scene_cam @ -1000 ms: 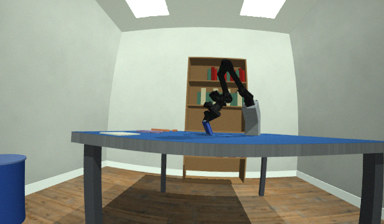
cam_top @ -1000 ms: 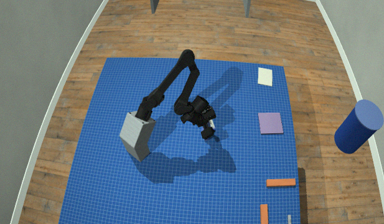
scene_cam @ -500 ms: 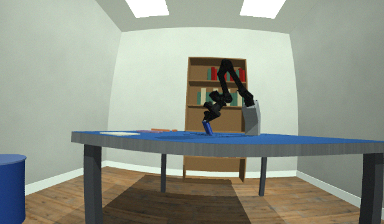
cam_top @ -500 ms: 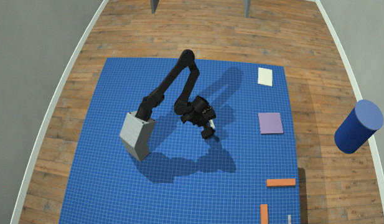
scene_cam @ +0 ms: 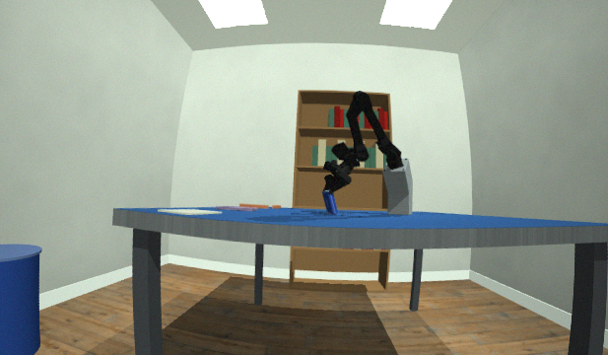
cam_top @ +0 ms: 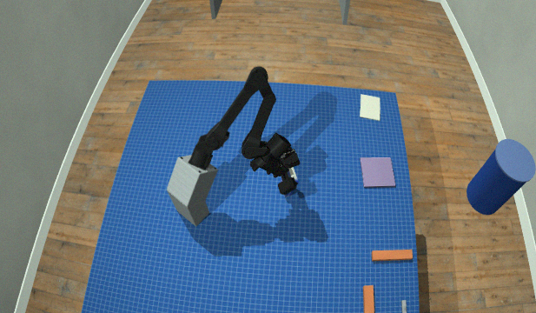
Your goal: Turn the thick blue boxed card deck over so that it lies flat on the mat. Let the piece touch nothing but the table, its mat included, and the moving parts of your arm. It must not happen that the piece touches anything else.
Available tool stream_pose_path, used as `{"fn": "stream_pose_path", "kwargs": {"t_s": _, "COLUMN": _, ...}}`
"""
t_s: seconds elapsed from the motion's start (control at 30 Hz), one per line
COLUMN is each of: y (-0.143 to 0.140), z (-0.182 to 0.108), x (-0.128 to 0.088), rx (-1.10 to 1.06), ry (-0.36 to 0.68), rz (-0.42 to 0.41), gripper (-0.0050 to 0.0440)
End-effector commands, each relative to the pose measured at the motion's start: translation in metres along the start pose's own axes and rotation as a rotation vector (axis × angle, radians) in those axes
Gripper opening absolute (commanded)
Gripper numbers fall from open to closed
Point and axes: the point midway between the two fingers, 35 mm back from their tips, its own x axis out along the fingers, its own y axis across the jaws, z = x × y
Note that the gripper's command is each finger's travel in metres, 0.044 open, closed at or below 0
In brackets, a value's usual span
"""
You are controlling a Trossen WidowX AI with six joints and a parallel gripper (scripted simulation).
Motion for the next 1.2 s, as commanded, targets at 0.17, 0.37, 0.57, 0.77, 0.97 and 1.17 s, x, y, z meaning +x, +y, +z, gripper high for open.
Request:
{"fn": "stream_pose_path", "kwargs": {"t_s": 0.17, "y": 0.001, "z": -0.009, "x": -0.011, "rx": -0.005, "ry": 0.051, "rz": 0.004, "gripper": 0.0363}}
{"fn": "stream_pose_path", "kwargs": {"t_s": 0.37, "y": 0.001, "z": -0.013, "x": -0.01, "rx": 0.0, "ry": 0.06, "rz": 0.004, "gripper": 0.0363}}
{"fn": "stream_pose_path", "kwargs": {"t_s": 0.57, "y": 0.001, "z": -0.013, "x": -0.01, "rx": 0.001, "ry": 0.063, "rz": 0.005, "gripper": 0.0363}}
{"fn": "stream_pose_path", "kwargs": {"t_s": 0.77, "y": 0.001, "z": -0.013, "x": -0.01, "rx": 0.001, "ry": 0.063, "rz": 0.005, "gripper": 0.0363}}
{"fn": "stream_pose_path", "kwargs": {"t_s": 0.97, "y": 0.001, "z": -0.013, "x": -0.01, "rx": 0.001, "ry": 0.063, "rz": 0.005, "gripper": 0.0363}}
{"fn": "stream_pose_path", "kwargs": {"t_s": 1.17, "y": 0.001, "z": -0.013, "x": -0.01, "rx": 0.001, "ry": 0.063, "rz": 0.005, "gripper": 0.0363}}
